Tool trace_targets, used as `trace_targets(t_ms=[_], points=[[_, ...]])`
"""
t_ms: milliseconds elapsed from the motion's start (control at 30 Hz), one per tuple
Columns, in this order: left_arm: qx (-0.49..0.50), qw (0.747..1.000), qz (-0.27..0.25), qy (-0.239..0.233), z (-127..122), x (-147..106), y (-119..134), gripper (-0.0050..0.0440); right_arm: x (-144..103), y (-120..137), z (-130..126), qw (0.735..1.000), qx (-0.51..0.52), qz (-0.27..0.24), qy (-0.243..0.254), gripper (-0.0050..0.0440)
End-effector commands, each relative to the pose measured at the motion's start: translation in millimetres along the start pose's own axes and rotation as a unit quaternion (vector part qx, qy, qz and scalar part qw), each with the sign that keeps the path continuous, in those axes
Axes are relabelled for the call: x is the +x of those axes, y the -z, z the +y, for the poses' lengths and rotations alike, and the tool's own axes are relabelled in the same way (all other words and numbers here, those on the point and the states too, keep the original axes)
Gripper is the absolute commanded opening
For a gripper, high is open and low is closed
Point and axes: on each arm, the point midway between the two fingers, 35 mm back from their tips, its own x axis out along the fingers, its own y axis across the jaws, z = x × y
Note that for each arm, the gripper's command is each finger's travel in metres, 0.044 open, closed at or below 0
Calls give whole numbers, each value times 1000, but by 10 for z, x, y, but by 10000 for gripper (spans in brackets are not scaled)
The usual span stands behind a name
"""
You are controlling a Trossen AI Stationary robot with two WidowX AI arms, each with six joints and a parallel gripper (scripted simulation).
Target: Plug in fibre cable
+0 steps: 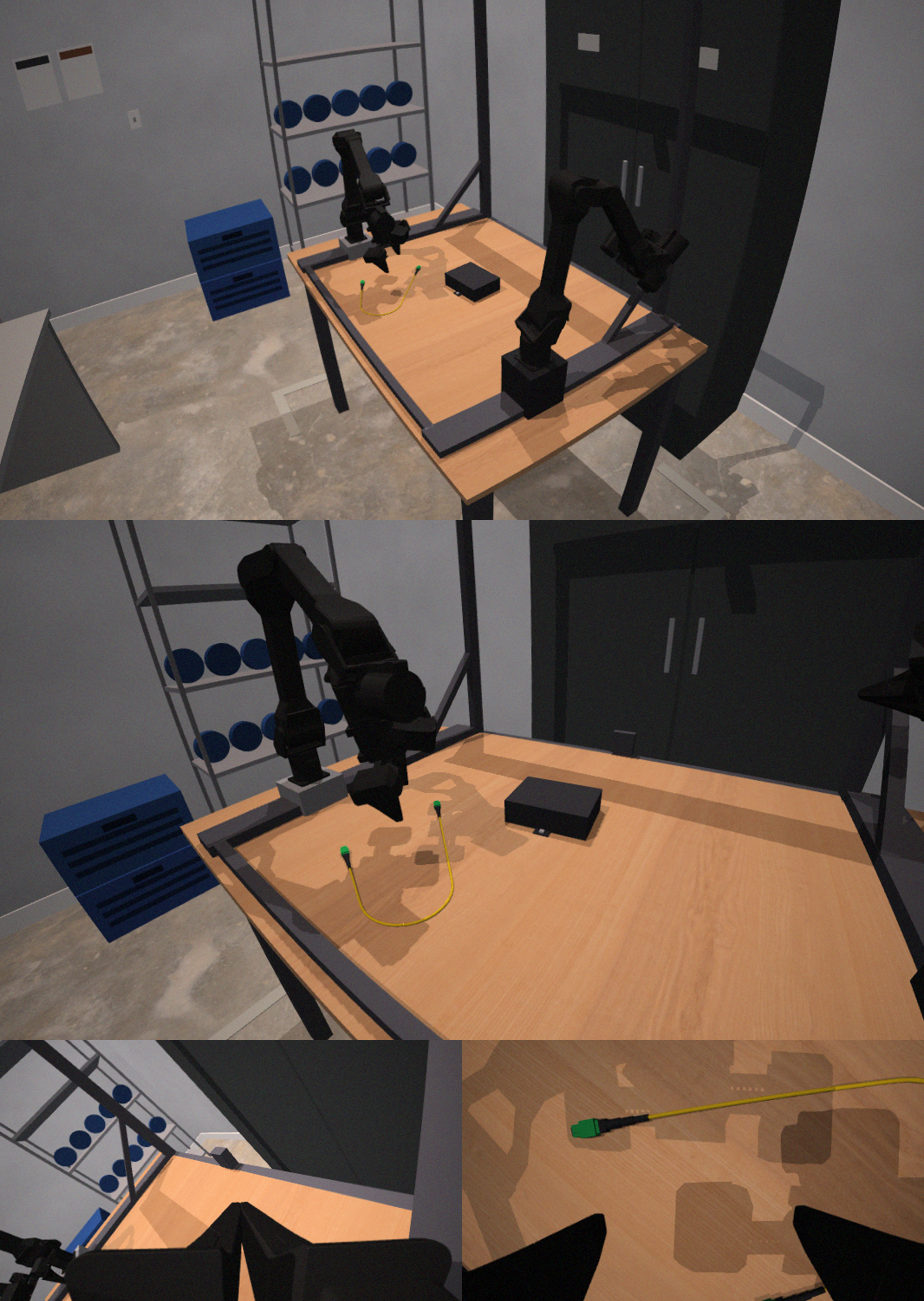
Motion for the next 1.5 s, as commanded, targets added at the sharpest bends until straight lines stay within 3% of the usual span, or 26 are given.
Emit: trace_targets(t_ms=[0,200,300,533,667,767,1100,1167,1467], points=[[-10,1000,-5,0,27,-13,-63,0,-57,-38,-18,1000,-3,-9,8,440],[-30,1000,-2,-4,101,27,-51,-1,-33,-5,-15,1000,24,-11,4,440],[-64,998,6,-20,268,158,-104,-2,-28,15,-47,996,87,-21,2,440],[-108,992,43,-48,708,587,-56,-12,-14,79,-143,960,274,-51,-9,440],[-112,991,58,-51,777,710,25,-27,-7,98,-167,945,321,-57,-13,440],[-129,987,77,-58,952,895,133,-50,5,132,-208,913,401,-68,-22,440],[-182,972,126,-80,1500,1337,510,-50,34,233,-319,787,608,-92,-55,440],[-182,972,126,-80,1500,1337,510,-50,34,233,-319,787,608,-92,-55,440],[-237,952,162,-104,2080,1621,948,-50,46,343,-427,624,768,-107,-96,440]])
